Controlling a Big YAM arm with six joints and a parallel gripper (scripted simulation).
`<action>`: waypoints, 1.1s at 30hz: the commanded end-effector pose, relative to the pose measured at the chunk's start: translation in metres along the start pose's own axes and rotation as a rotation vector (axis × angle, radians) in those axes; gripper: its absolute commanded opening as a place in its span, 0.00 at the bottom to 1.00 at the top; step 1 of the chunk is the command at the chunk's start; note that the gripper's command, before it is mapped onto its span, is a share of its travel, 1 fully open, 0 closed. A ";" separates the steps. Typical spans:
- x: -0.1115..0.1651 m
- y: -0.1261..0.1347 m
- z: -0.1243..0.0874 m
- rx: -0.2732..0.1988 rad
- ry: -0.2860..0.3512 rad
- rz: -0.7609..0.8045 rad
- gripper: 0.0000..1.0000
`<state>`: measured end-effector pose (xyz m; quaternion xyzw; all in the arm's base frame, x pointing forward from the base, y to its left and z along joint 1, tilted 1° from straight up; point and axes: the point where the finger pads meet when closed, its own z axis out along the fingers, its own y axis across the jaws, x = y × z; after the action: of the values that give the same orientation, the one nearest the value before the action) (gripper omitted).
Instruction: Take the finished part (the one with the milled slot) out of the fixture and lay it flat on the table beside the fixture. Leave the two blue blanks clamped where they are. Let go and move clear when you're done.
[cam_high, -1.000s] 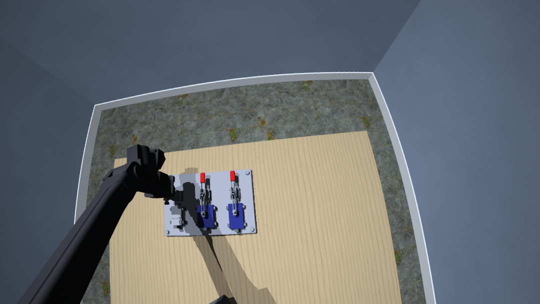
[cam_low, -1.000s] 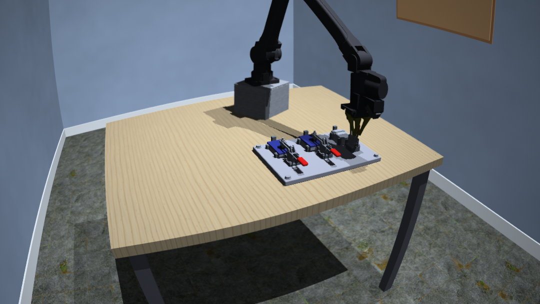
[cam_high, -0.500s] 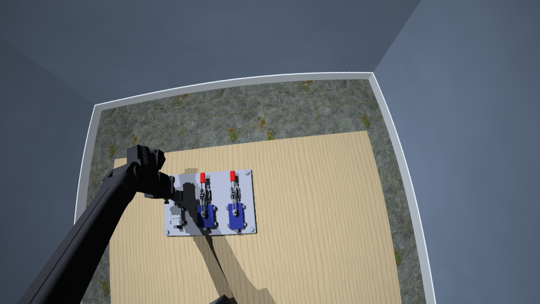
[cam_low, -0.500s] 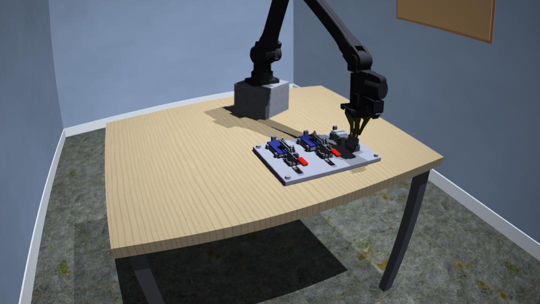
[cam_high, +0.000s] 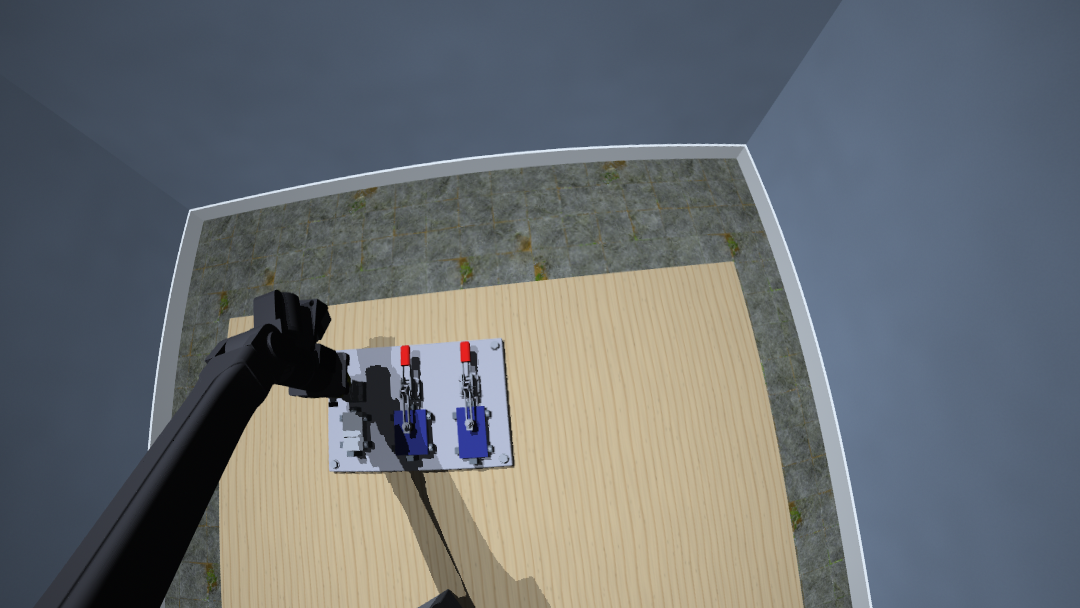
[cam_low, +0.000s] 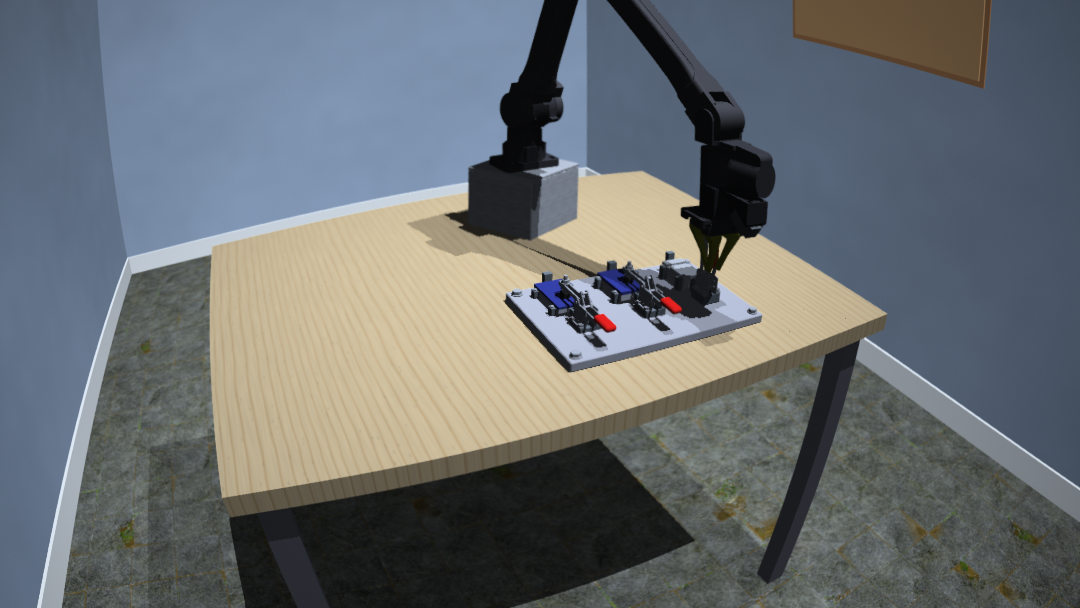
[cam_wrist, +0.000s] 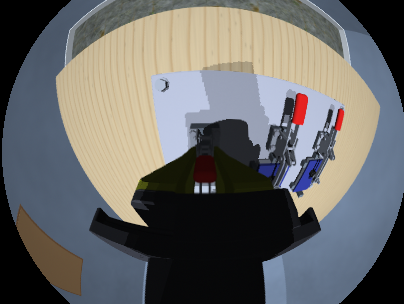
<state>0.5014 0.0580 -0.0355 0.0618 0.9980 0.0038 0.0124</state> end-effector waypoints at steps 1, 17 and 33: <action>0.029 0.010 -0.023 -0.004 0.049 -0.039 0.00; 0.031 0.010 -0.024 -0.004 0.053 -0.041 0.00; 0.032 0.011 -0.026 -0.005 0.053 -0.042 0.00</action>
<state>0.4989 0.0584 -0.0359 0.0605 0.9981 0.0041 0.0093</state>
